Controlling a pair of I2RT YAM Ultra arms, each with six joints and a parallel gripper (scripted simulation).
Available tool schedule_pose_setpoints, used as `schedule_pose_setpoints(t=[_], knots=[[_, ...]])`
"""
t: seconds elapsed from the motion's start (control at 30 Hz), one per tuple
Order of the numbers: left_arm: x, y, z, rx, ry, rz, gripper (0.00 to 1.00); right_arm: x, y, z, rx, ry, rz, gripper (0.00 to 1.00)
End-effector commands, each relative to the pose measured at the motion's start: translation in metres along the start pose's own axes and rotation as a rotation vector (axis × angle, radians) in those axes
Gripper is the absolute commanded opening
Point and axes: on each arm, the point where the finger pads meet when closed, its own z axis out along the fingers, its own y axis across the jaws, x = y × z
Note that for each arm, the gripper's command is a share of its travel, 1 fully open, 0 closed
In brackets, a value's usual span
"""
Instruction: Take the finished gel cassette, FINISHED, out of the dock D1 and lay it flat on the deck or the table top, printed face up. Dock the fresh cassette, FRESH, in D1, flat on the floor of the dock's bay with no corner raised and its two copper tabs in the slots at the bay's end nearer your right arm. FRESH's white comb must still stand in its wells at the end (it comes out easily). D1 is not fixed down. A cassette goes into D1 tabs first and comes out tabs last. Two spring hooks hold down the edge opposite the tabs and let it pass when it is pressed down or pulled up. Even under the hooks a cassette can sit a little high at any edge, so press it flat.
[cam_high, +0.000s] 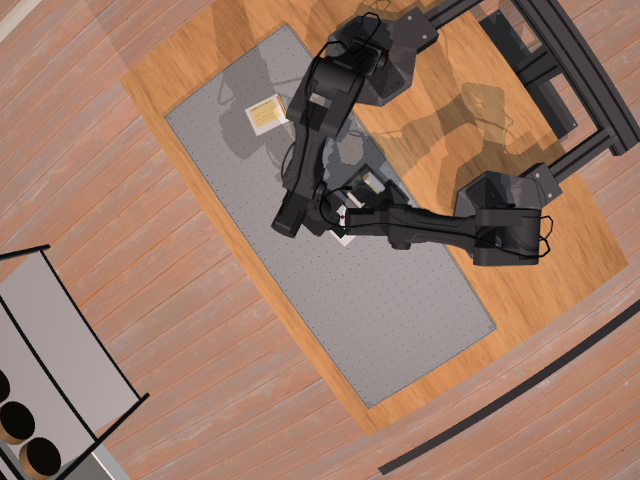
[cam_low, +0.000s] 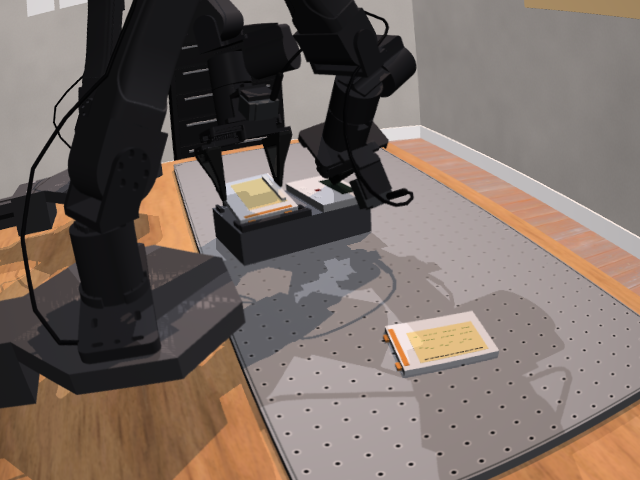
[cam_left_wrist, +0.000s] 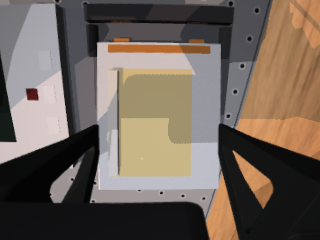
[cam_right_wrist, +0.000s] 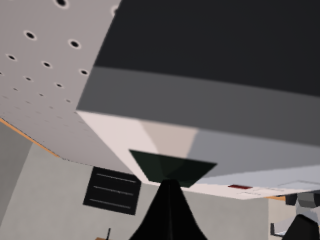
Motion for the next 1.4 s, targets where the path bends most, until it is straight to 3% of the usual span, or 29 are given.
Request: schedule_pose_setpoints(t=[0.0, 1.37], knots=[[-0.0036, 0.0018, -0.0023, -0.006, -0.012, 0.003, 0.00, -0.0600, -0.0458, 0.0123, 0.113, -0.193, 0.112, 0.00], [-0.0036, 0.0018, -0.0023, -0.006, -0.012, 0.003, 0.00, -0.0574, -0.0475, 0.0139, 0.113, -0.193, 0.112, 0.00]])
